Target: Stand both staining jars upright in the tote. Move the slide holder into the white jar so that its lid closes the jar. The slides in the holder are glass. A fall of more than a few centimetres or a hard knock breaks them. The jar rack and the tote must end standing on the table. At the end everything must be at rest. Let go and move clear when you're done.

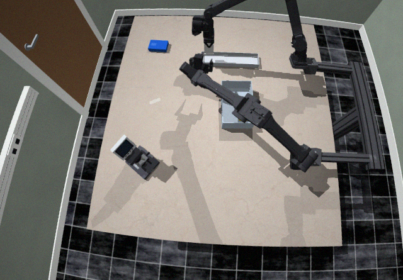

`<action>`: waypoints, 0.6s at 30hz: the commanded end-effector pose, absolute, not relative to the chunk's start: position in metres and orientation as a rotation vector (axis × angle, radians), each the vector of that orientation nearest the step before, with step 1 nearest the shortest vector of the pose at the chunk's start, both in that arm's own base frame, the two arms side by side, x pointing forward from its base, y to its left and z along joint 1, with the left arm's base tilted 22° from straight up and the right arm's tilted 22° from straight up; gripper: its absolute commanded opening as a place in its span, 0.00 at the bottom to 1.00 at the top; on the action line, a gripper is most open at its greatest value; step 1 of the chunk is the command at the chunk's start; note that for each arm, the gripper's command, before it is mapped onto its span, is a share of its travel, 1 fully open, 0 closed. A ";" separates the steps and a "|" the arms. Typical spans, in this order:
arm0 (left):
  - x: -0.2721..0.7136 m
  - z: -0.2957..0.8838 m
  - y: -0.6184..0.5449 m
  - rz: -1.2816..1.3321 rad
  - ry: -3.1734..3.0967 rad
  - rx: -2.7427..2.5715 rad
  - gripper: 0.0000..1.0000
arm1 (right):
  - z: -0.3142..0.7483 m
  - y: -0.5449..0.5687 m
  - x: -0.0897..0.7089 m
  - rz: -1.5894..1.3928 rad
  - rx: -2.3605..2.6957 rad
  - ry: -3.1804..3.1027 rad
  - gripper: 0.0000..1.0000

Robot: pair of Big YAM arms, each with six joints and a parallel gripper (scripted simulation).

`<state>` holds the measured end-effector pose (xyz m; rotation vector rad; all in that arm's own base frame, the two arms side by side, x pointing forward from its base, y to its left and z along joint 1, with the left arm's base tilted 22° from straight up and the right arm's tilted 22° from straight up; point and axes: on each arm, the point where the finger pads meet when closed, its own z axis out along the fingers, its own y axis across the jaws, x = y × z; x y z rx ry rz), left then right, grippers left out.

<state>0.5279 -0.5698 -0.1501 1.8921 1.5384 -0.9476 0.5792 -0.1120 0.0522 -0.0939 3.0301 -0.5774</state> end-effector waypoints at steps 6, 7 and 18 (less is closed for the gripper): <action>0.553 -0.103 -0.595 -0.916 1.465 1.862 1.00 | 0.081 -0.038 0.554 -0.553 0.096 2.928 0.57; 0.553 -0.103 -0.595 -0.916 1.465 1.862 1.00 | 0.080 -0.029 0.547 -0.550 0.108 2.922 0.57; 0.553 -0.103 -0.595 -0.916 1.465 1.862 1.00 | 0.057 0.077 0.491 -0.450 0.106 2.864 0.57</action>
